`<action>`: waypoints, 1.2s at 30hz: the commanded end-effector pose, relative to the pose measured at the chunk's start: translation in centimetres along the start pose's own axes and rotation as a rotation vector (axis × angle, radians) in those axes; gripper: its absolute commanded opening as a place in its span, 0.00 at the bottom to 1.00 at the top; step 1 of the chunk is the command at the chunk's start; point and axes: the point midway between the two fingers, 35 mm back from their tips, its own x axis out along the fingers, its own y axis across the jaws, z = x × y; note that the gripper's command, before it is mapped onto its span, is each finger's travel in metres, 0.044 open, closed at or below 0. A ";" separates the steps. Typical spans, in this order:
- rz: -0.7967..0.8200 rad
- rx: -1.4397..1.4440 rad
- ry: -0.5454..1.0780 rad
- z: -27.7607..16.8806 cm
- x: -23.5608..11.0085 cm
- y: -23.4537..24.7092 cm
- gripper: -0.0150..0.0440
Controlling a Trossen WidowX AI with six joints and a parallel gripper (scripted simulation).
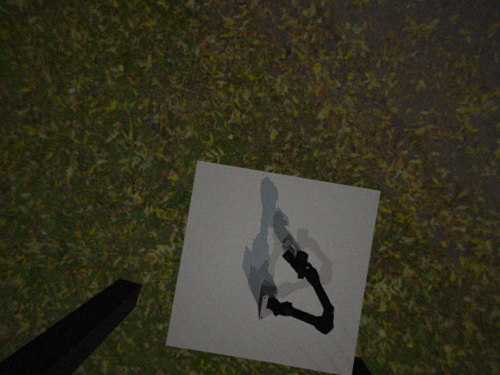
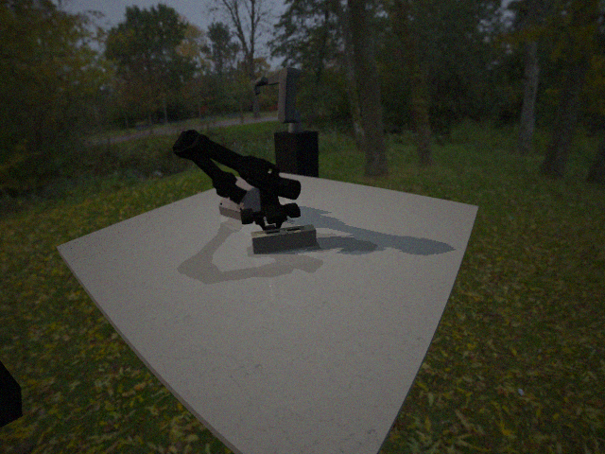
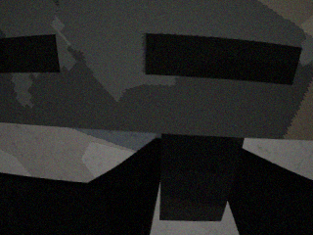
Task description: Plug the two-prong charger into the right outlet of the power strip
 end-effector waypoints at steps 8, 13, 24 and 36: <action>0.001 0.026 -0.024 1.6 0.0 0.0 0.25; 0.001 0.026 -0.024 1.8 0.0 -0.1 0.25; 0.001 0.026 -0.024 1.7 0.1 -0.1 0.25; 0.001 0.026 -0.024 1.5 0.1 0.0 0.25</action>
